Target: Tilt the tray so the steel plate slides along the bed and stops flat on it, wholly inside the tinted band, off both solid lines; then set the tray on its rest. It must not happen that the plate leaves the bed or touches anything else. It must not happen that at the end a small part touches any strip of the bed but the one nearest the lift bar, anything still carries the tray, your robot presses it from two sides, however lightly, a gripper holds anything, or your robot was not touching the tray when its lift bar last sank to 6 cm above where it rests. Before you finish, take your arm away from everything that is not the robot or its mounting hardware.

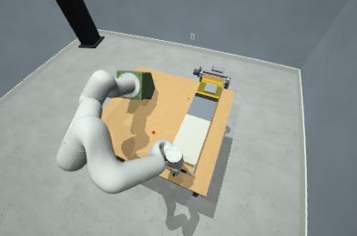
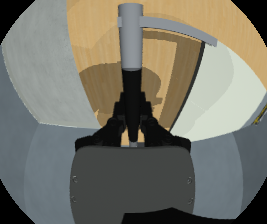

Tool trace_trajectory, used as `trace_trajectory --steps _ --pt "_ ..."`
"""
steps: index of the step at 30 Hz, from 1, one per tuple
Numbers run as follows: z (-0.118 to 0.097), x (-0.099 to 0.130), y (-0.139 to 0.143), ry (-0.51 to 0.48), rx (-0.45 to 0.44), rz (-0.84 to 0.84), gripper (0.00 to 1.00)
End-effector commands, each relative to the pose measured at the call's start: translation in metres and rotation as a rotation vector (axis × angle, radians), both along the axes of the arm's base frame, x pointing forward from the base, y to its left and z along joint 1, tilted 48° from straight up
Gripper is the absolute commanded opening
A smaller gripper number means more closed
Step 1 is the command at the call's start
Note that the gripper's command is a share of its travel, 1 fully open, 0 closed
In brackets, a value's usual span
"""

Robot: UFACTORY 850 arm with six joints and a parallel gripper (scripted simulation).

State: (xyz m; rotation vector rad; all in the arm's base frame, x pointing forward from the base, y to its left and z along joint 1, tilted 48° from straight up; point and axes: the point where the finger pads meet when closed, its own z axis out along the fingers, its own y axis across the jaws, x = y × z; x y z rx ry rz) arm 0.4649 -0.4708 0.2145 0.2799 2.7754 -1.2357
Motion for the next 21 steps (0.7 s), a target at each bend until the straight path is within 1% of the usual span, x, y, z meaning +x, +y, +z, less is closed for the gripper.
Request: trace_trajectory --steps 1,21 --pt "-0.0001 0.0008 -0.0009 -0.002 -0.001 0.001 0.00" --pt "-0.0029 0.0008 -0.0041 -0.002 -0.001 0.001 0.00"
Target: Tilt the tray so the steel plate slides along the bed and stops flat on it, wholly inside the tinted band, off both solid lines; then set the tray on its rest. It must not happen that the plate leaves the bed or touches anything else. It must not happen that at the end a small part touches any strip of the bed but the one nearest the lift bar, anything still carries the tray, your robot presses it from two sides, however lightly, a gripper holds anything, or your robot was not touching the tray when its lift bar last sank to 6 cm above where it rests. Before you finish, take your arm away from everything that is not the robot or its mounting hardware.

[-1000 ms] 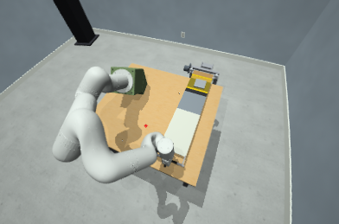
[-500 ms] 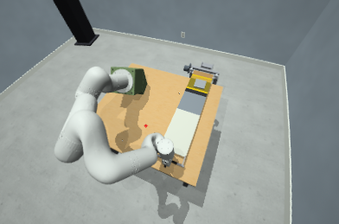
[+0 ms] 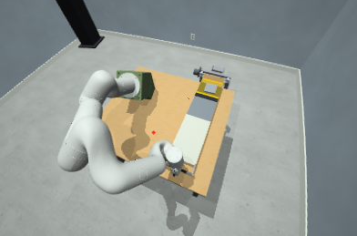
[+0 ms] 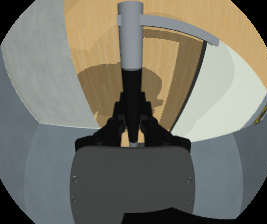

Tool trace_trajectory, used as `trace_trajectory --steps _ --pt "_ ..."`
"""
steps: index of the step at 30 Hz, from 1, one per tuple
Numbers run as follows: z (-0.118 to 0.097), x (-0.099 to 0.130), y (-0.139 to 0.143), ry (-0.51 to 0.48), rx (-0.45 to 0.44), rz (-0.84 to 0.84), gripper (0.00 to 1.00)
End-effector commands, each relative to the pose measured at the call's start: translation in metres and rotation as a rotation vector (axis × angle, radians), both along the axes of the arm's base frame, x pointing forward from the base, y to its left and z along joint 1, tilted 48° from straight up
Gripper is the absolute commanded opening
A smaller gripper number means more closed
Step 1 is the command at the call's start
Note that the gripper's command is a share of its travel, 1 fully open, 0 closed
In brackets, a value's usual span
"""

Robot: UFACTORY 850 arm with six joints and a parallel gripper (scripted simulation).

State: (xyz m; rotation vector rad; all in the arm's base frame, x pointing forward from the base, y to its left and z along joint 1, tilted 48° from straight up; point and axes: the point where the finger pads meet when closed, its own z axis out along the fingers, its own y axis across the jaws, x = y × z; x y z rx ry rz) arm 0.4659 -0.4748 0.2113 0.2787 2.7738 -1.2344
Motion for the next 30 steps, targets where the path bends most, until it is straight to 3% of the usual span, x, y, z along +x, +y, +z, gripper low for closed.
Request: trace_trajectory --steps 1,13,14,30 --pt "0.0003 -0.0002 -0.0001 0.000 -0.001 -0.001 0.00" --pt "0.0003 -0.0002 -0.0001 0.000 -0.001 -0.001 0.00" --pt "0.0003 -0.0002 -0.0001 0.000 -0.001 -0.001 0.40" --pt "0.0003 -0.0002 -0.0001 0.000 -0.001 -0.001 0.40"
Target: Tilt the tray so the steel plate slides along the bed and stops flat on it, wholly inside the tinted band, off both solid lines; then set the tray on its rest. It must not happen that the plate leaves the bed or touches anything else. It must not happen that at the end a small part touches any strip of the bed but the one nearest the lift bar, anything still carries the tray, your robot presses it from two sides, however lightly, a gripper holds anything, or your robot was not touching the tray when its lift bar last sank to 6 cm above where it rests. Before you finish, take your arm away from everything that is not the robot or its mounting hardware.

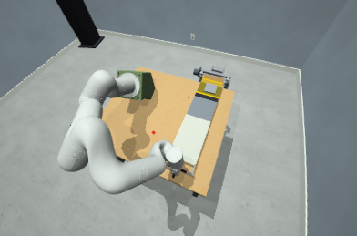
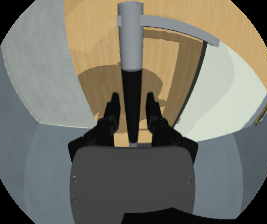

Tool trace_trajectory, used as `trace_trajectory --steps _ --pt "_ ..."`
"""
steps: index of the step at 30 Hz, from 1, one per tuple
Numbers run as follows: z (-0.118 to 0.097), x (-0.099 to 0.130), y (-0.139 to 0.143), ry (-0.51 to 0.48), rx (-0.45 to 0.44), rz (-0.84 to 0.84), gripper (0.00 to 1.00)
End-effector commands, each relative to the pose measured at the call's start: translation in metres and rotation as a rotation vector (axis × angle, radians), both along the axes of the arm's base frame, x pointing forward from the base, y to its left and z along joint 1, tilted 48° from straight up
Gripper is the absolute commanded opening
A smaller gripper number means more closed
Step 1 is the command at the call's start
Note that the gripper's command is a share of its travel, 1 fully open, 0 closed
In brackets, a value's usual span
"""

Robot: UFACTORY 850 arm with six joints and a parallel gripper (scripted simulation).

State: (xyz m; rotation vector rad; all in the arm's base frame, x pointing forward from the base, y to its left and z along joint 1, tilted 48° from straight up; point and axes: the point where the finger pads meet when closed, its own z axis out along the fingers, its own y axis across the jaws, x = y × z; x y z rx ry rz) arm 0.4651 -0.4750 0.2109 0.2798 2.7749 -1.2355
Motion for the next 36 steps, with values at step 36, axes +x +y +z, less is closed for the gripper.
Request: trace_trajectory --steps 36 --pt "0.044 0.000 0.048 -0.001 -0.001 0.001 0.40"
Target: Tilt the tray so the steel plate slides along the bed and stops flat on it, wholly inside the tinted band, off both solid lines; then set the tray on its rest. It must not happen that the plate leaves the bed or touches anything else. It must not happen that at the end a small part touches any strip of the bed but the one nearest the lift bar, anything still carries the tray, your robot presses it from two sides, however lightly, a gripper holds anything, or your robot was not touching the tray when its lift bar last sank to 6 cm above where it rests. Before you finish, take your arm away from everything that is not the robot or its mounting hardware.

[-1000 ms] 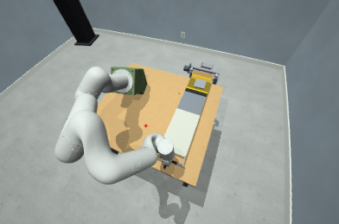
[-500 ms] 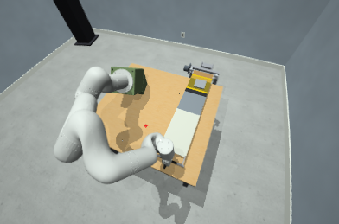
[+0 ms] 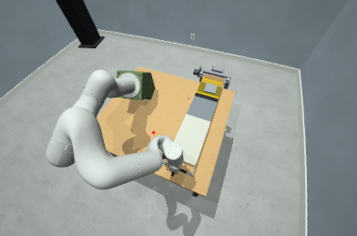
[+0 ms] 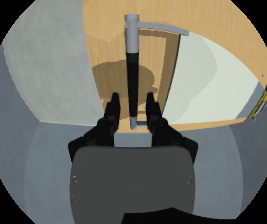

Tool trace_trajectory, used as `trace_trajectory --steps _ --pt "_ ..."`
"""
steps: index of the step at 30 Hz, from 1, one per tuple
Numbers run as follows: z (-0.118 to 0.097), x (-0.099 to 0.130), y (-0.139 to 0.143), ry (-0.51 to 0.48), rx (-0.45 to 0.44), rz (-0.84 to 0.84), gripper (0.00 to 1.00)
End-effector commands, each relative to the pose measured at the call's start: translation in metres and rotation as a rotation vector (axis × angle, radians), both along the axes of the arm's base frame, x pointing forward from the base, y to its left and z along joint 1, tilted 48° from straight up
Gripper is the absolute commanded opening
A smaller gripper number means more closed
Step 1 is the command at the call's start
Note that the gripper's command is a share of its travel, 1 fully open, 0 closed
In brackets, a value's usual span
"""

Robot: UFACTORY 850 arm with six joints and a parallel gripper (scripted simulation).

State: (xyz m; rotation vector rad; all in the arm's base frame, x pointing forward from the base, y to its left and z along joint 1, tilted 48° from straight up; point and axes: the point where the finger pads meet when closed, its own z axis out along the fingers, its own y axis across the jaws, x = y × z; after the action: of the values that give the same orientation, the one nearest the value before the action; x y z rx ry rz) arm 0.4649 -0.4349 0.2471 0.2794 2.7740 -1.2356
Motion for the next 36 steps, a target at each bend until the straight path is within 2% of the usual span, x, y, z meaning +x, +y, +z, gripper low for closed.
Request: trace_trajectory --steps 1,12,24,25,36 --pt "0.011 0.000 0.011 0.000 0.000 0.000 0.40" --pt "0.039 0.000 0.043 0.000 0.000 0.000 0.40" --pt "0.045 0.000 0.049 0.000 0.000 0.000 0.40" --pt "0.045 0.000 0.049 0.000 0.000 0.000 1.00" --pt "0.045 0.000 0.049 0.000 0.000 0.000 1.00"
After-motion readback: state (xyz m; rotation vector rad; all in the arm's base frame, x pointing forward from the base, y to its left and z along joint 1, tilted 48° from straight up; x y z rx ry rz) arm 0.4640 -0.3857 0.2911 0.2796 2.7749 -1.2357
